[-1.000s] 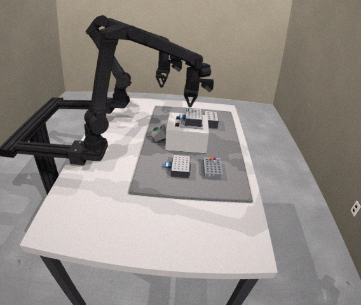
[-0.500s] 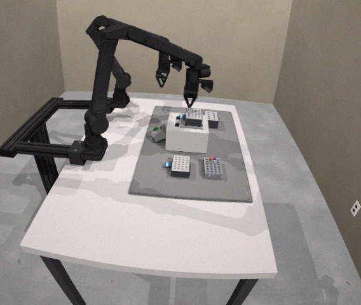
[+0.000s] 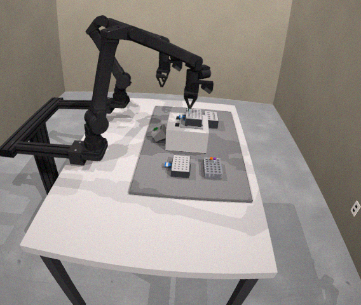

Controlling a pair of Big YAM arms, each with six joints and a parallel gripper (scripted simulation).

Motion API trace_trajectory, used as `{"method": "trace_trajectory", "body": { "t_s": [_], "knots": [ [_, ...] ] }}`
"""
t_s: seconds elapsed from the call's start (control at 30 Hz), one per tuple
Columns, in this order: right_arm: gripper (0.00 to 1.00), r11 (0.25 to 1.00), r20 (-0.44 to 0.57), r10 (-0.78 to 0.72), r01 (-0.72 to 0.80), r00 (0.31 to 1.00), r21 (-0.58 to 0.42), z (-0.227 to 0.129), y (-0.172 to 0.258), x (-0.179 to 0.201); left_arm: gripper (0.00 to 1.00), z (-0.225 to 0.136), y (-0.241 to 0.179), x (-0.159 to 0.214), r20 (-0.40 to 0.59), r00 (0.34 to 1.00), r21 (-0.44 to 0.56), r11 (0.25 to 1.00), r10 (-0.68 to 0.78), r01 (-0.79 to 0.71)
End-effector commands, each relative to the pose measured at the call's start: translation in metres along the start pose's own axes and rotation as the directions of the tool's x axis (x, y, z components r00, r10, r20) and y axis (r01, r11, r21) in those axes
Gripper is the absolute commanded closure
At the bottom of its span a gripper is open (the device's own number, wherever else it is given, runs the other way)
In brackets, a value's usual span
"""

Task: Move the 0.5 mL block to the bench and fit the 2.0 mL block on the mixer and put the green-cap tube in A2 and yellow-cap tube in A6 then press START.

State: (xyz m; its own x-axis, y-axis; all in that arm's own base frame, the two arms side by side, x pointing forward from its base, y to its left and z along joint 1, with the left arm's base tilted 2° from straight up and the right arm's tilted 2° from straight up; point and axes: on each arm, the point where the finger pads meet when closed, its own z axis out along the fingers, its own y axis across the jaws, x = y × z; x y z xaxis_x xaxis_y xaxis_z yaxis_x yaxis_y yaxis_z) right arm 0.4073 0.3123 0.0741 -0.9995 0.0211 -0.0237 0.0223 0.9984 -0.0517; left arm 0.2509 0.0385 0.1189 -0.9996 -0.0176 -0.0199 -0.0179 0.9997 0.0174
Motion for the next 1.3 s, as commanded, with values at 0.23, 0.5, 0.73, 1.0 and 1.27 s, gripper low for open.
{"method": "trace_trajectory", "body": {
  "t_s": [0.23,0.5,0.73,1.0,1.27],
  "knots": [
    [0.91,1.000,-0.021,-0.021,0.021,1.000,0.015,0.021,0.003,0.003,0.00,-0.006,0.000,-0.003,0.017,1.000,-0.002,1.000,-0.007,0.008],
    [0.91,1.000,0.012,-0.004,0.005,1.000,-0.012,0.008,0.004,-0.010,0.00,-0.004,0.000,-0.001,0.011,1.000,-0.001,1.000,-0.007,0.007],
    [0.91,1.000,0.003,0.000,0.000,1.000,-0.006,0.019,0.000,-0.010,0.00,-0.002,0.000,0.000,0.006,1.000,-0.001,1.000,-0.007,0.007],
    [0.91,1.000,-0.018,-0.022,0.022,1.000,0.012,0.024,0.004,0.003,0.00,-0.011,0.001,-0.009,0.031,0.999,-0.004,1.000,-0.008,0.008],
    [0.91,1.000,-0.012,-0.023,0.024,1.000,0.007,0.014,0.010,-0.004,0.00,-0.023,0.003,-0.020,0.063,0.998,-0.008,1.000,-0.008,0.009]
  ]
}}
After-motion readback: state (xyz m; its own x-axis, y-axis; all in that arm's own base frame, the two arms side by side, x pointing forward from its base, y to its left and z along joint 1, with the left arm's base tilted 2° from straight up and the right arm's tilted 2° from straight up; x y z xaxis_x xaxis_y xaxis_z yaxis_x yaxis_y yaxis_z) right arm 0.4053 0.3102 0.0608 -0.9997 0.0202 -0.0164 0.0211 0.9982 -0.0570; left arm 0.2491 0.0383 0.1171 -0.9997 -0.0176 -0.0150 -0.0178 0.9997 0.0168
